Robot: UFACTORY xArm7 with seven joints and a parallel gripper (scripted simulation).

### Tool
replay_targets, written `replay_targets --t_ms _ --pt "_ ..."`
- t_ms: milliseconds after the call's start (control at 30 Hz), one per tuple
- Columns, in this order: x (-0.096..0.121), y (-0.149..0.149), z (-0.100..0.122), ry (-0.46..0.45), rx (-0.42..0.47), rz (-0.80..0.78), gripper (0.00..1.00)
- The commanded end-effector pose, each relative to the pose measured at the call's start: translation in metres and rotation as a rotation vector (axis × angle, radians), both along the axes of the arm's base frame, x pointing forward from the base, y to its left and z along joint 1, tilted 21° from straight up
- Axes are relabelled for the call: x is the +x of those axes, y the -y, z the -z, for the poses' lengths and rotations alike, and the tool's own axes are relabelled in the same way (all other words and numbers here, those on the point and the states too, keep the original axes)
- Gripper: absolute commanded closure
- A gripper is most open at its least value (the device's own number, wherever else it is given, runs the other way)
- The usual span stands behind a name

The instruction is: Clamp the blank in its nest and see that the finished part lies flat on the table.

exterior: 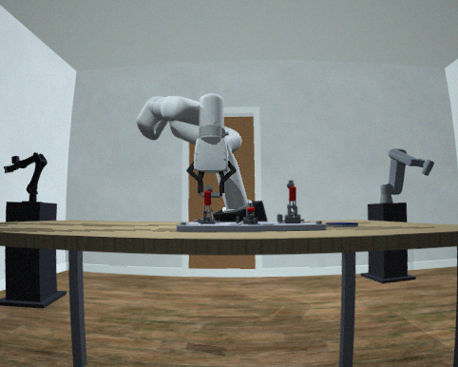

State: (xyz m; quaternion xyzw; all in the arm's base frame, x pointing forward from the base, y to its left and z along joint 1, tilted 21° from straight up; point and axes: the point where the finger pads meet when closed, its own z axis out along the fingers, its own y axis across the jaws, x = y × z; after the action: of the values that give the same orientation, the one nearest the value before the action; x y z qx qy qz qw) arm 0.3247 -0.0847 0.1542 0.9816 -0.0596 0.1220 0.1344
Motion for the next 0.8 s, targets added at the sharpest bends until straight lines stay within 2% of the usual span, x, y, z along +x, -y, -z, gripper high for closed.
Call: replay_targets --t_ms 0,267,767 --pt "0.0 0.003 -0.002 0.004 0.0 0.0 1.0" --pt "-0.001 0.014 -0.005 0.004 0.0 0.0 1.0" --pt "-0.008 0.059 -0.017 0.004 0.0 0.0 1.0"
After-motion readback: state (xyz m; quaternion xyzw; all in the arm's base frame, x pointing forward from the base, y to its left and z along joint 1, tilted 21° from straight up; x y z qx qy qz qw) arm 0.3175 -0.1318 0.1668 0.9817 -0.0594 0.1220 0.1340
